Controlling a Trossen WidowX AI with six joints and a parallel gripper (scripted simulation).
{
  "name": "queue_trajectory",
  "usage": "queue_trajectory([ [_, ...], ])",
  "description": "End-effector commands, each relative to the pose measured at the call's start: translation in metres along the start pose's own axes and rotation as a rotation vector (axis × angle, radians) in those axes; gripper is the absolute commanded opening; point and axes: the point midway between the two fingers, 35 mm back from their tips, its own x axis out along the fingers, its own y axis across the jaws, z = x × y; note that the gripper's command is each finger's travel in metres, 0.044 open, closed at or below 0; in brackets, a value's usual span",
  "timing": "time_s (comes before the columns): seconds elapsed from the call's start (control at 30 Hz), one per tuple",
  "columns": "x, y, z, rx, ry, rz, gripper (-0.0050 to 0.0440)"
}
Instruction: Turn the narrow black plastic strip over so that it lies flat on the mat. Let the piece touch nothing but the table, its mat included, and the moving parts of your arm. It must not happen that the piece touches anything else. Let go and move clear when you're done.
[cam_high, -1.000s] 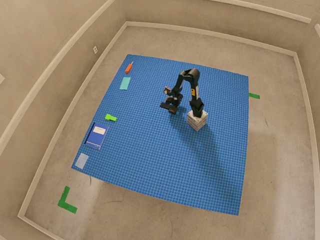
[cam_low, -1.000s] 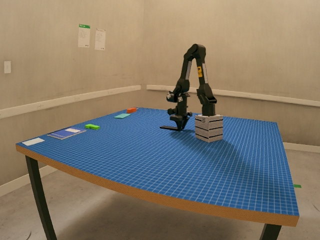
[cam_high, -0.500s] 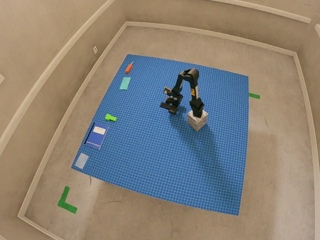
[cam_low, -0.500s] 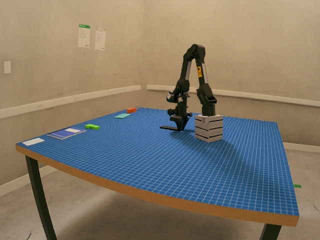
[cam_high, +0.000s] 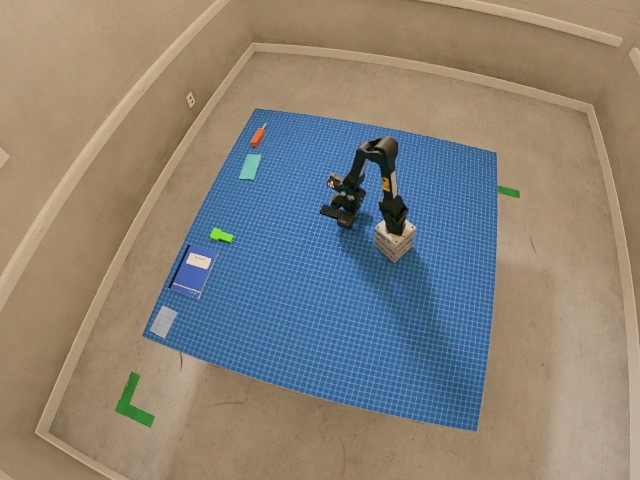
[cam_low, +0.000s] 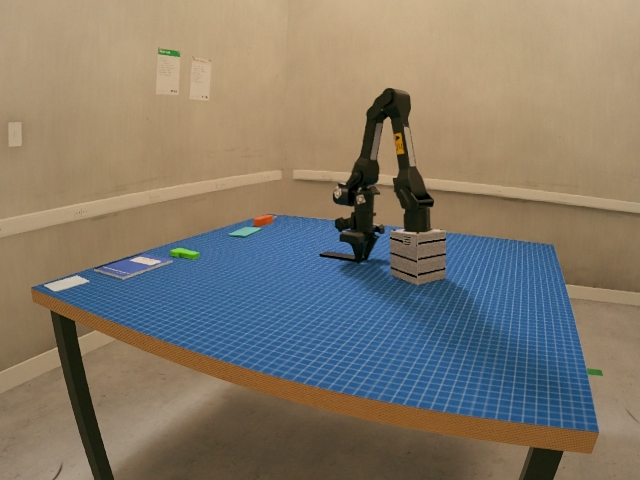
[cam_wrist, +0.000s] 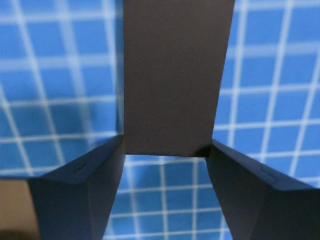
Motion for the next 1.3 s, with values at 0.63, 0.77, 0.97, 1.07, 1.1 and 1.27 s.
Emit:
queue_trajectory([
  [0.63, -0.0012, -0.001, 0.0036, -0.001, -0.01, -0.006, 0.044],
  [0.77, -0.0012, -0.001, 0.0036, -0.001, -0.01, -0.006, 0.044],
  [0.97, -0.0012, -0.001, 0.0036, -0.001, -0.01, -0.006, 0.044],
  [1.07, -0.0012, -0.001, 0.0036, -0.001, -0.01, -0.006, 0.044],
  [1.1, -0.0012, -0.001, 0.0036, -0.001, -0.01, -0.006, 0.044],
  [1.27, -0.0013, -0.001, 0.0037, -0.001, -0.011, -0.006, 0.044],
])
